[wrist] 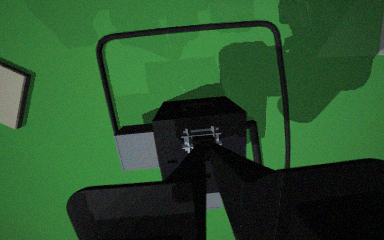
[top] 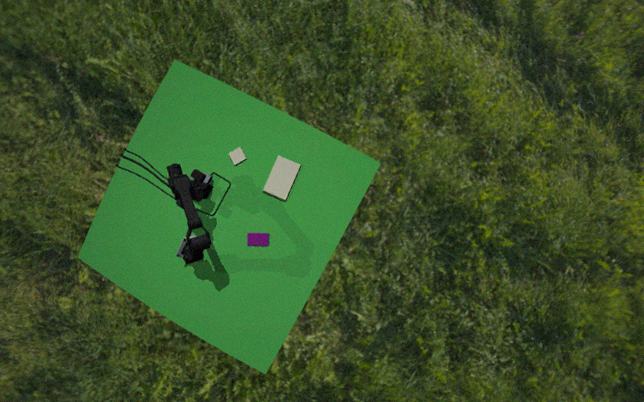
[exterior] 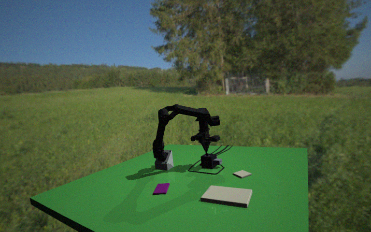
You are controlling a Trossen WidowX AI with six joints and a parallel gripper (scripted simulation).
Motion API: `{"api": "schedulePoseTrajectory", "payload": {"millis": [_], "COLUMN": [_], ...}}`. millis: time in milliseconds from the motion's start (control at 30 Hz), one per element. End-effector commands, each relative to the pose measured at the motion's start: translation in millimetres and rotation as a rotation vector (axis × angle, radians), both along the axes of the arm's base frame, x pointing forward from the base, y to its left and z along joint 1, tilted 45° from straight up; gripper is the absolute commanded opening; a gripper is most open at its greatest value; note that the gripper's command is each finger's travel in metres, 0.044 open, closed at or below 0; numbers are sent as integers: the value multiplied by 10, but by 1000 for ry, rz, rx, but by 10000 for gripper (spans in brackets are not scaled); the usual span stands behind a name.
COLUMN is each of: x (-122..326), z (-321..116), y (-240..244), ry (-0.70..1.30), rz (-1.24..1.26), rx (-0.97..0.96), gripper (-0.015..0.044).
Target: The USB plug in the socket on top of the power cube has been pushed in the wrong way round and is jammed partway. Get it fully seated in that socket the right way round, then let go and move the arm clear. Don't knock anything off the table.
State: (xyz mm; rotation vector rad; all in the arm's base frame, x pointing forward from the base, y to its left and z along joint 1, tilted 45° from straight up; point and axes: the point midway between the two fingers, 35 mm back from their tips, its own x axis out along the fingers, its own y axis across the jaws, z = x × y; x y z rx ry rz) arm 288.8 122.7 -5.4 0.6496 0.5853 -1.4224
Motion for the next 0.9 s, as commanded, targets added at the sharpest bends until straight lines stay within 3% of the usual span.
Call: {"api": "schedulePoseTrajectory", "payload": {"millis": [0,867], "x": [-2,-14], "z": [18,140], "y": [18,140], "ry": [0,0], "rz": [-1,-1], "rx": [1,1], "gripper": [0,0]}}
